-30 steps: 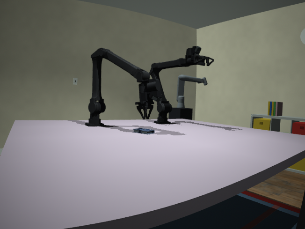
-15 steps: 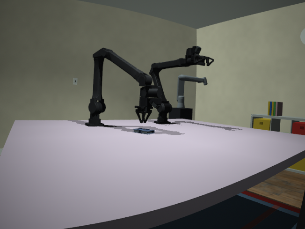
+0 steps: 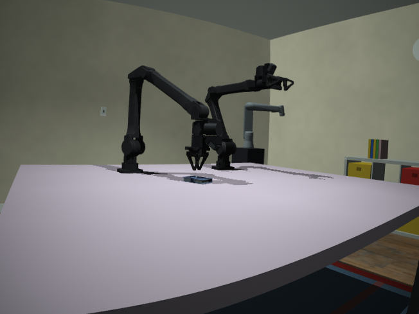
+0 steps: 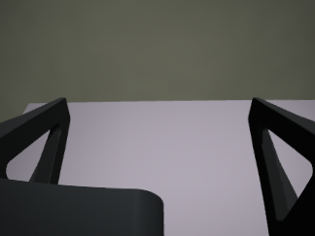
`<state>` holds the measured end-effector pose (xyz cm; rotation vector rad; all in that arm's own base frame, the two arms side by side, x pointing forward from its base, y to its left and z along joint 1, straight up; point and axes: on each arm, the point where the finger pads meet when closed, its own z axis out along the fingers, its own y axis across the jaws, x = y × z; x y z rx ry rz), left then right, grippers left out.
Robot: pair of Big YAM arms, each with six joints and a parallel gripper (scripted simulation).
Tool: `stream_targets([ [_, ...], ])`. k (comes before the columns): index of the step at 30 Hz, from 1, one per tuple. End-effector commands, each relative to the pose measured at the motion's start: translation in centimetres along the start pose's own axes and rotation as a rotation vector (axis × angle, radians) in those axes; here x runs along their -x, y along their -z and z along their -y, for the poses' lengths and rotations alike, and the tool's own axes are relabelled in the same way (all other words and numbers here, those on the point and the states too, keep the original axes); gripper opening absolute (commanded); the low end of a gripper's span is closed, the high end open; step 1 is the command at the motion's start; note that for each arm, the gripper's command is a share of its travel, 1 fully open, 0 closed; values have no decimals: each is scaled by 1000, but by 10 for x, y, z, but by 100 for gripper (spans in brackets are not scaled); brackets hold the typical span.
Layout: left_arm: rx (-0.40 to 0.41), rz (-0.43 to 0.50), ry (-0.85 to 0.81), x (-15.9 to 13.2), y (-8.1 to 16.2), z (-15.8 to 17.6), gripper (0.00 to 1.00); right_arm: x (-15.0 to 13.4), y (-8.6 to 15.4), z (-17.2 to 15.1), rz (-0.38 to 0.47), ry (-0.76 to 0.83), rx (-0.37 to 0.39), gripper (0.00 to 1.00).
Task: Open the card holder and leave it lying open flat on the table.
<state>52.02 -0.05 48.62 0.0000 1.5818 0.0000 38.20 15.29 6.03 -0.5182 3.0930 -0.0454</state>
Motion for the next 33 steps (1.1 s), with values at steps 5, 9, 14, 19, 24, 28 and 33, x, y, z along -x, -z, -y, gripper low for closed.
stream_targets([
  [5,0,51,0,28,3,0,100,2,-11,-2,-2,7,-1,34],
  [9,0,51,0,28,3,0,100,3,-16,-2,-4,8,-2,34],
  [14,0,51,0,28,3,0,100,6,-14,-2,2,7,-2,34],
  [19,0,51,0,28,3,0,100,2,-21,-1,-6,10,-3,34],
  [24,0,51,0,28,3,0,100,3,-22,0,2,10,-3,34],
  [28,0,51,0,28,3,0,100,1,-28,1,-7,11,-4,34],
  [33,0,51,0,28,3,0,100,2,-26,2,4,10,-3,34],
])
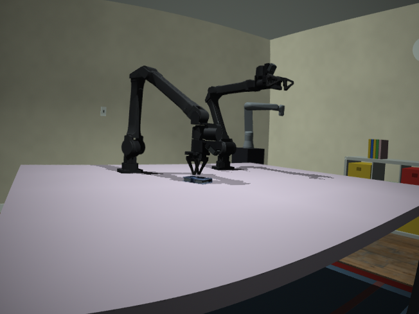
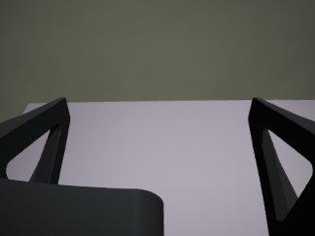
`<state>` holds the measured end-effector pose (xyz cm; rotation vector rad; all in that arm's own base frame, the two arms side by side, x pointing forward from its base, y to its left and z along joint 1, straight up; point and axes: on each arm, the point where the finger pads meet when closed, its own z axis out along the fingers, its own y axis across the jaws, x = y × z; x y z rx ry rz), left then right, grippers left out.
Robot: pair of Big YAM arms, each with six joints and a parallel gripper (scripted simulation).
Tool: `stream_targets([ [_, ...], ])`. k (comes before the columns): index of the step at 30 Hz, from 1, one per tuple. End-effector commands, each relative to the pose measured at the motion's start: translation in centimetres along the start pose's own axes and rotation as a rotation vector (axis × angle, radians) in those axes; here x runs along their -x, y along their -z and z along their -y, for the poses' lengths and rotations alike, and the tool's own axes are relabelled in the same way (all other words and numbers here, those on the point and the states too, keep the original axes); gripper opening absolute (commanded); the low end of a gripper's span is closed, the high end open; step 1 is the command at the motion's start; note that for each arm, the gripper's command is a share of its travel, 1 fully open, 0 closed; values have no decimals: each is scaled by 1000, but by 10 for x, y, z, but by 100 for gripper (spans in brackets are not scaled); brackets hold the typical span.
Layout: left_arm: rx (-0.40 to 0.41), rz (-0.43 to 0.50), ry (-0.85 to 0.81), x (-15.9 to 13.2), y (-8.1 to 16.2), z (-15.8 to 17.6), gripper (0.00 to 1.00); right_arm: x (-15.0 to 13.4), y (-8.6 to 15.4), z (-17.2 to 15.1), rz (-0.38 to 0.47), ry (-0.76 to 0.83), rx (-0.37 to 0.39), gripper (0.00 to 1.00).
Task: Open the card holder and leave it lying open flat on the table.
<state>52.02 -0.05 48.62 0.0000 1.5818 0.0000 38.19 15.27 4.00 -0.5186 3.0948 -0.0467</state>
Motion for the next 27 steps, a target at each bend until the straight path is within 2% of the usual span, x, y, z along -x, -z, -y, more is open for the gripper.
stream_targets([
  [1,0,51,0,28,3,0,100,2,-10,3,-3,10,-3,34],
  [9,0,51,0,28,3,0,100,6,-9,3,14,8,-3,34],
  [12,0,51,0,28,3,0,100,4,-16,4,0,7,-3,34],
  [15,0,51,0,28,3,0,100,8,-13,4,9,6,-3,34],
  [16,0,51,0,28,3,0,100,11,-6,2,33,2,-2,34],
  [17,0,51,0,28,3,0,100,2,-16,4,6,8,-3,34],
  [20,0,51,0,28,3,0,100,2,-21,4,-3,6,-3,34],
  [21,0,51,0,28,3,0,100,17,5,2,66,6,0,34],
  [22,0,51,0,28,3,0,100,-6,-20,-1,-36,13,-6,34],
  [27,0,51,0,28,3,0,100,-11,-31,0,-48,13,-3,34],
])
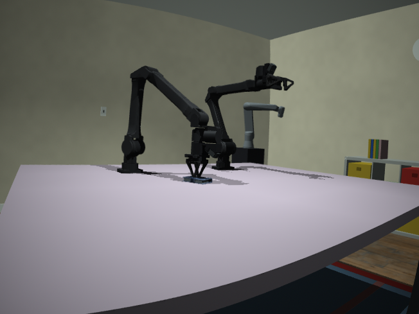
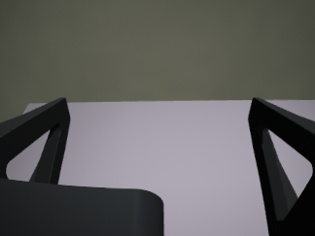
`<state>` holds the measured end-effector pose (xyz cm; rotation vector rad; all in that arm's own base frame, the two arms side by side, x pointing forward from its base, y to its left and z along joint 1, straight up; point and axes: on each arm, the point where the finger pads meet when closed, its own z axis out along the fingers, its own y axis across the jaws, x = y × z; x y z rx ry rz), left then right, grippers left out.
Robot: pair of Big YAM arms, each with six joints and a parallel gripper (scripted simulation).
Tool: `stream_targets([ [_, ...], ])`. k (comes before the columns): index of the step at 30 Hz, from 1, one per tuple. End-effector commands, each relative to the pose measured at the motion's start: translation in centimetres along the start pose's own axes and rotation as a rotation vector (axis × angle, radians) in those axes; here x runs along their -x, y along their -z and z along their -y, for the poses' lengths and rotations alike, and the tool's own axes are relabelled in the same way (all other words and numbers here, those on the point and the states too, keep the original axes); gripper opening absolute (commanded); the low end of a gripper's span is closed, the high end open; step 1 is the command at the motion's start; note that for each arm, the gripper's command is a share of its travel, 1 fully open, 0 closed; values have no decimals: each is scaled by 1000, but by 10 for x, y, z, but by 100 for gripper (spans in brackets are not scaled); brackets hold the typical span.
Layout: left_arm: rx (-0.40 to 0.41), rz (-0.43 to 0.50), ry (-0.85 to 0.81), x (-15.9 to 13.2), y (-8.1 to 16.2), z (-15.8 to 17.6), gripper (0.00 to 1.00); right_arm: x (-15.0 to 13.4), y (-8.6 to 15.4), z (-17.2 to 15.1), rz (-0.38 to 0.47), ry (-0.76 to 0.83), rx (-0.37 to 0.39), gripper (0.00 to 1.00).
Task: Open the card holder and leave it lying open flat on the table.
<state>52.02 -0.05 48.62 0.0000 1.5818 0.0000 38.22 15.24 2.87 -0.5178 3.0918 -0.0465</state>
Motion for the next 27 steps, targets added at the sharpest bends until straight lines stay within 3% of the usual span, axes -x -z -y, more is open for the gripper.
stream_targets([
  [1,0,51,0,28,3,0,100,-14,-22,0,-59,14,-3,34],
  [19,0,51,0,28,3,0,100,-39,-50,-1,-146,14,-3,34],
  [20,0,51,0,28,3,0,100,-39,-50,-1,-147,15,-3,11],
  [27,0,51,0,28,3,0,100,-38,-50,4,-143,1,-9,11],
])
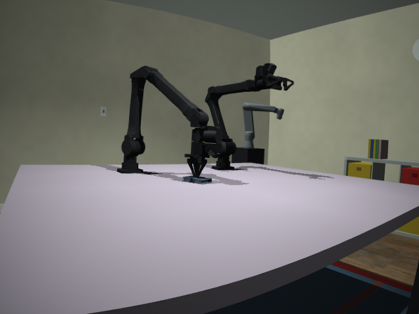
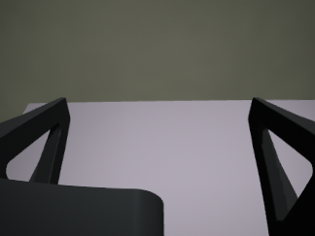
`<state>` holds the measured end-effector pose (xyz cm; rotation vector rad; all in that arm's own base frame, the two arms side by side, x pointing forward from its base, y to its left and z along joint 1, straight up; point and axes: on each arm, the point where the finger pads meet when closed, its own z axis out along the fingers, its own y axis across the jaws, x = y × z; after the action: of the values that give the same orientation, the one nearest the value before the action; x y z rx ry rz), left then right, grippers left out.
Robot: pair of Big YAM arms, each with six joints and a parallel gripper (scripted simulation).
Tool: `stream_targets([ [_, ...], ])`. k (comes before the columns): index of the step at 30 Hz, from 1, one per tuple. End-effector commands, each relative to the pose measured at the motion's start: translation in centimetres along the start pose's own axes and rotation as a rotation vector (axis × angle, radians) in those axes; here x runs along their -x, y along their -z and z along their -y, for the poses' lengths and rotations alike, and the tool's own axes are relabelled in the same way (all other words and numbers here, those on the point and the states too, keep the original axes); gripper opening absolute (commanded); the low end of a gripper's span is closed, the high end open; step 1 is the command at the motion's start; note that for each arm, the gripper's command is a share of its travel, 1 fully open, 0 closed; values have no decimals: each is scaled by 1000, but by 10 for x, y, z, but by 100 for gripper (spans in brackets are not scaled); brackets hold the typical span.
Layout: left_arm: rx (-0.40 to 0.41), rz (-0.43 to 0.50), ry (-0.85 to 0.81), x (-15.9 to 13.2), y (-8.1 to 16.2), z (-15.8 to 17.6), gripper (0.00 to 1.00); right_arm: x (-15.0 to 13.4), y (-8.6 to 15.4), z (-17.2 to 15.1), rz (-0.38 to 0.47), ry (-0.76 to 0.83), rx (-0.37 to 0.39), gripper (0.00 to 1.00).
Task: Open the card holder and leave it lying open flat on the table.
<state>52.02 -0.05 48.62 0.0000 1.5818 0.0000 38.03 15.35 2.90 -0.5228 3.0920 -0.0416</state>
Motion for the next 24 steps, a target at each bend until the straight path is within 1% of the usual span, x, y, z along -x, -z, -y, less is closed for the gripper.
stream_targets([
  [1,0,51,0,28,3,0,100,-34,-51,5,-133,17,13,11],
  [9,0,51,0,28,3,0,100,-35,-51,5,-132,11,53,11],
  [12,0,51,0,28,3,0,100,-34,-51,5,-132,6,54,11],
  [24,0,51,0,28,3,0,100,-35,-50,5,-129,8,118,11],
])
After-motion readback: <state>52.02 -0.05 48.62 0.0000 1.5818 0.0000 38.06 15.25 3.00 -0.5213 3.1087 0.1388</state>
